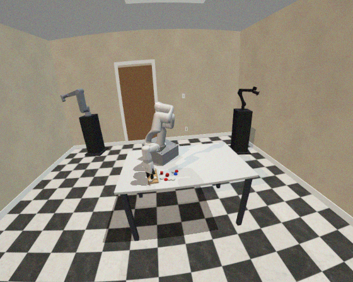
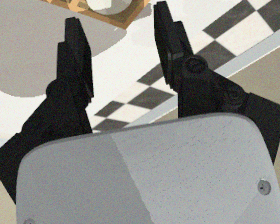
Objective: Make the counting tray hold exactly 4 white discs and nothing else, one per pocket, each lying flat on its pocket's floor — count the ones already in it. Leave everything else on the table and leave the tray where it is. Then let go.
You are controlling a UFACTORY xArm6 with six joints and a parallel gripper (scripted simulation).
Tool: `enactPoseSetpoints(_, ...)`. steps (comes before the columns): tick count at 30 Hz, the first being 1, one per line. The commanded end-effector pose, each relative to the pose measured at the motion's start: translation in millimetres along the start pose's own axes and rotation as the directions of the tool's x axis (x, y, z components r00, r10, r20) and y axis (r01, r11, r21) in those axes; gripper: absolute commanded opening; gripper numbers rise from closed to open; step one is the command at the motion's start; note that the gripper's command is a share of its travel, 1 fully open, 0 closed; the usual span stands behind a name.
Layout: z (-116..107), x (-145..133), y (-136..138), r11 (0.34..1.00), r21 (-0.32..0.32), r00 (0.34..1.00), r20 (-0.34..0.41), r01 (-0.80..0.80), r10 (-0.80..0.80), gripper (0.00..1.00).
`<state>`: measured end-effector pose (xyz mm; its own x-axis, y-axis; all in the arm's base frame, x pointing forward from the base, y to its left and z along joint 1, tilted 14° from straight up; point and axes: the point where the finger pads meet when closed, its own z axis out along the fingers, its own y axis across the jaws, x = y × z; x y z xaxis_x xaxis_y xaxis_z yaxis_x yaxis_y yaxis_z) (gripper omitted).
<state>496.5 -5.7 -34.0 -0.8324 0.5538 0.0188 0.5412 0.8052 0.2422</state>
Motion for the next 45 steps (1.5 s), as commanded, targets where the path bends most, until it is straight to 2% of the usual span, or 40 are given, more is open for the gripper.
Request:
enactPoseSetpoints(1, -12, -3, 1, 1.000, -0.001, 1.000, 0.008, 0.002, -0.002, 0.47)
enactPoseSetpoints(4, -53, -2, 1, 1.000, -0.002, 1.000, 0.007, 0.002, -0.002, 0.47)
enactPoseSetpoints(7, -70, -2, 0, 1.000, 0.000, 1.000, 0.008, 0.002, -0.002, 0.47)
enactPoseSetpoints(45, -70, 0, 1, 1.000, 0.000, 1.000, 0.007, -0.009, 0.009, 0.47)
